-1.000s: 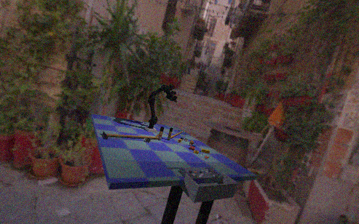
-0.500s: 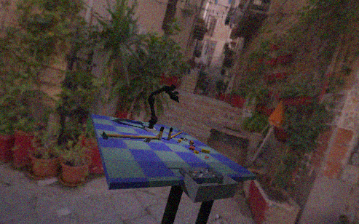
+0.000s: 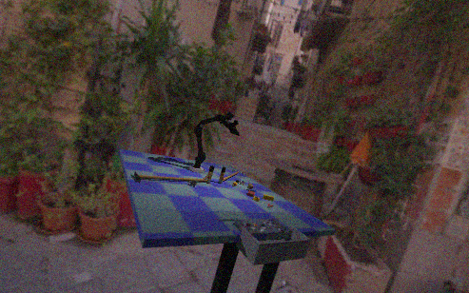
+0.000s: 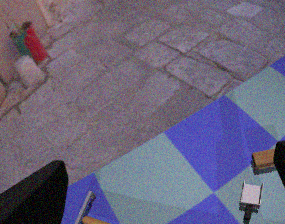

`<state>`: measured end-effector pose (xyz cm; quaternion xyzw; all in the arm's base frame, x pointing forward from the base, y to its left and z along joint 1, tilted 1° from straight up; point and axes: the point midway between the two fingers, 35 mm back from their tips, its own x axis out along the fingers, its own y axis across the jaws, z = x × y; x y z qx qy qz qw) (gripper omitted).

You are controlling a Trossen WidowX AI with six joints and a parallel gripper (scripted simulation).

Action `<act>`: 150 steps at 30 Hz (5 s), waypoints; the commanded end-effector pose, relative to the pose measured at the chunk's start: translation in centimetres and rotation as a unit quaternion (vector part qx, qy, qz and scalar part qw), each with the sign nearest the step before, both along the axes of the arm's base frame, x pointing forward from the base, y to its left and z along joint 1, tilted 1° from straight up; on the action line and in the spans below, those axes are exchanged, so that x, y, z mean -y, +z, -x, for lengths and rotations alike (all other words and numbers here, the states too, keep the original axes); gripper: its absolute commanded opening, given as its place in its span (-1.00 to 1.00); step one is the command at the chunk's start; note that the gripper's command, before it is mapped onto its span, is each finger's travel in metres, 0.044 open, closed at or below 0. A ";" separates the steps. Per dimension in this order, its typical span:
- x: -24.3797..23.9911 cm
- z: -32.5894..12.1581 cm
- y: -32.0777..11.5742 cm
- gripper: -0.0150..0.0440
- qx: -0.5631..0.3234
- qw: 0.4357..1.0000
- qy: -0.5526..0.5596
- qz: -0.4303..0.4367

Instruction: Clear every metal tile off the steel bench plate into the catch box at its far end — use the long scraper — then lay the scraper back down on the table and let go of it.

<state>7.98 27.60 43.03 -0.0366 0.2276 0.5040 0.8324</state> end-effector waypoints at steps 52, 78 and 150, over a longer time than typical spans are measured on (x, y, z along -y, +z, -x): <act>8.9 -25.9 0.6 1.00 -0.032 0.757 -0.546 -0.356; 21.3 -32.2 -1.0 1.00 0.031 0.516 -0.667 -0.537; 25.2 -26.6 -22.2 -0.49 -0.267 0.810 -0.454 0.258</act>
